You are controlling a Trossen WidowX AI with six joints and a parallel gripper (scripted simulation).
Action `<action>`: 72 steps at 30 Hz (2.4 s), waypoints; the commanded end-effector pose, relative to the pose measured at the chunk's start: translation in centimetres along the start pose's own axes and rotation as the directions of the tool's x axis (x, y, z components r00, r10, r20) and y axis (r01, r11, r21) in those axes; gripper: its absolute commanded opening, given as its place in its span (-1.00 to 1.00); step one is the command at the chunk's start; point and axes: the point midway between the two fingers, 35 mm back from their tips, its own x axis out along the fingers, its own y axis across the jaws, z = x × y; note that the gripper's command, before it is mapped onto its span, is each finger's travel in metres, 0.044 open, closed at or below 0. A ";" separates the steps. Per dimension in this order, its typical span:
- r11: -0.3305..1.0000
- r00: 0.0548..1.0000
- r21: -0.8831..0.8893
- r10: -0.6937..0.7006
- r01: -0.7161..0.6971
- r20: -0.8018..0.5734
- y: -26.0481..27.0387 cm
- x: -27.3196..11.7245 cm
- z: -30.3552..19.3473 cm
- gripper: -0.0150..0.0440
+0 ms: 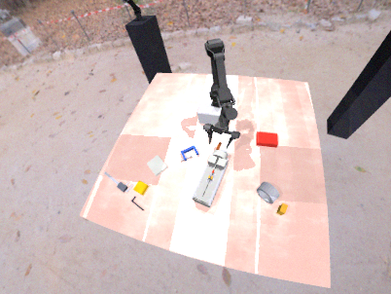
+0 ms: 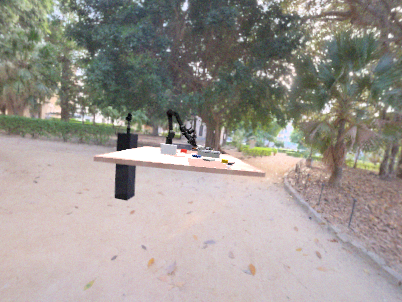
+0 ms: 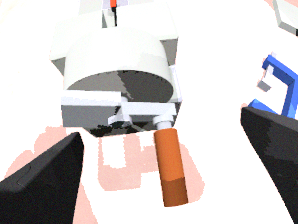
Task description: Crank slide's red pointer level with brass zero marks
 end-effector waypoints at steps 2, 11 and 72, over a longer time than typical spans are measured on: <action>1.000 1.000 0.001 -0.005 0.005 -0.003 -0.1 0.6 -0.6 1.00; 1.000 1.000 0.001 -0.005 0.005 -0.003 -0.1 1.7 -1.7 1.00; 1.000 1.000 0.001 -0.005 0.005 -0.004 0.4 4.3 -4.8 -0.49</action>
